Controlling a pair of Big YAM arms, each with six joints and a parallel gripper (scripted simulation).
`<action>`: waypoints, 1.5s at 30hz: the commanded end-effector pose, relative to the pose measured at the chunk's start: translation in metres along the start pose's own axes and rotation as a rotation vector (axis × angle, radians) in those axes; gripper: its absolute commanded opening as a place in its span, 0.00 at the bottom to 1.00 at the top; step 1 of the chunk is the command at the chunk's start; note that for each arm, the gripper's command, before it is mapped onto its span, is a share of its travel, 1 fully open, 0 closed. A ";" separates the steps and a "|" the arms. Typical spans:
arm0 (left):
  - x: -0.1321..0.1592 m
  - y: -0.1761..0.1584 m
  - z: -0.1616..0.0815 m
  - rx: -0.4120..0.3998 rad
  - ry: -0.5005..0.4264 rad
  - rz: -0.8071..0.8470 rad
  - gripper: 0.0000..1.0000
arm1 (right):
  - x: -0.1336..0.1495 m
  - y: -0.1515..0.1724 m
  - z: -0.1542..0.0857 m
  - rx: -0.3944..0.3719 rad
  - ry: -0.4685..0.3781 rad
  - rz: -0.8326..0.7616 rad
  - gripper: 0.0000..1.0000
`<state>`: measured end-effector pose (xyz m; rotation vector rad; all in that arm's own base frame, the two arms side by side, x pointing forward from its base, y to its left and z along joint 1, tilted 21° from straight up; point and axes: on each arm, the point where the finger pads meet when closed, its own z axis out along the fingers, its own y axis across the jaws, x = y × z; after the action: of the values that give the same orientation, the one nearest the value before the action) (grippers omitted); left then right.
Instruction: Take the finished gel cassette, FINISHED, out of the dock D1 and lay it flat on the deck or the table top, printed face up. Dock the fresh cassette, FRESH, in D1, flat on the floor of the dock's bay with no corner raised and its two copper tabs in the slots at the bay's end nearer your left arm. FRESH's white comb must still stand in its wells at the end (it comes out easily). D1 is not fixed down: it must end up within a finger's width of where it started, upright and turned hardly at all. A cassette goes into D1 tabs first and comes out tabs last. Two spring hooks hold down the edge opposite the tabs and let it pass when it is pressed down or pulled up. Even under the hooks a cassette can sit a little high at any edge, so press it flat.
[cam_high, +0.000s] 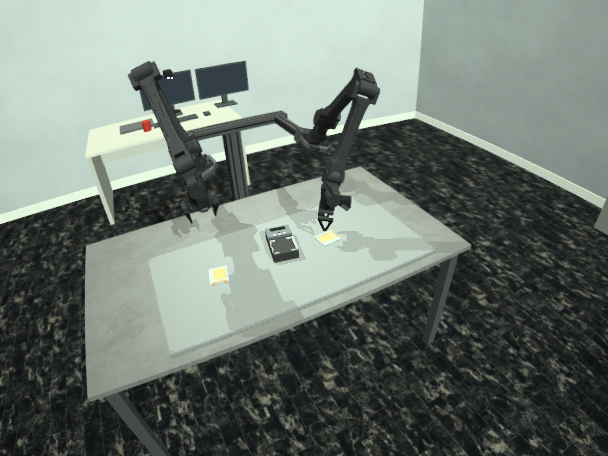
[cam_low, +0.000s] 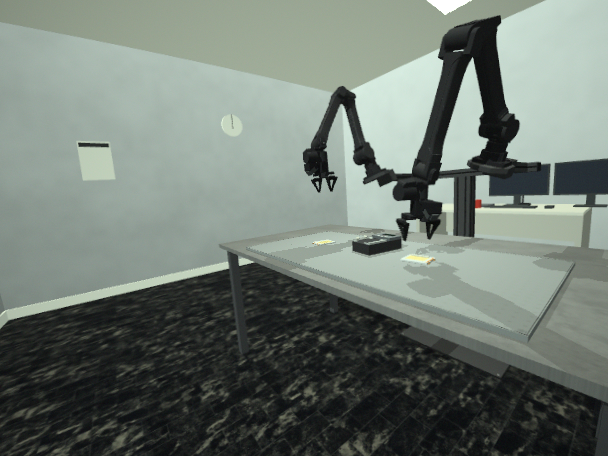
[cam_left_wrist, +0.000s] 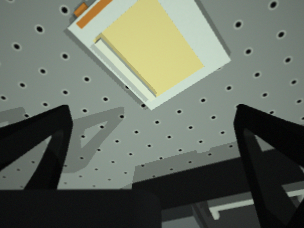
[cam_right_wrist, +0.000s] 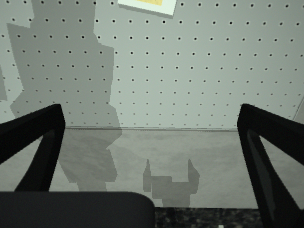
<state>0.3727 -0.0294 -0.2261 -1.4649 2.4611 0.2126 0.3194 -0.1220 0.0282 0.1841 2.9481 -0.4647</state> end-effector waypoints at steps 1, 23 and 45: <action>-0.006 -0.004 -0.003 0.031 0.005 0.169 0.98 | -0.015 0.001 -0.009 0.003 -0.025 -0.001 1.00; -0.004 -0.005 -0.003 0.096 0.035 0.832 0.98 | -0.015 0.001 -0.009 0.003 -0.025 -0.001 1.00; -0.001 -0.007 -0.003 0.179 0.020 1.426 0.98 | -0.015 0.001 -0.009 0.003 -0.025 -0.001 1.00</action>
<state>0.3728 -0.0347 -0.2282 0.3859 2.9543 0.2095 0.3194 -0.1220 0.0282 0.1841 2.9481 -0.4647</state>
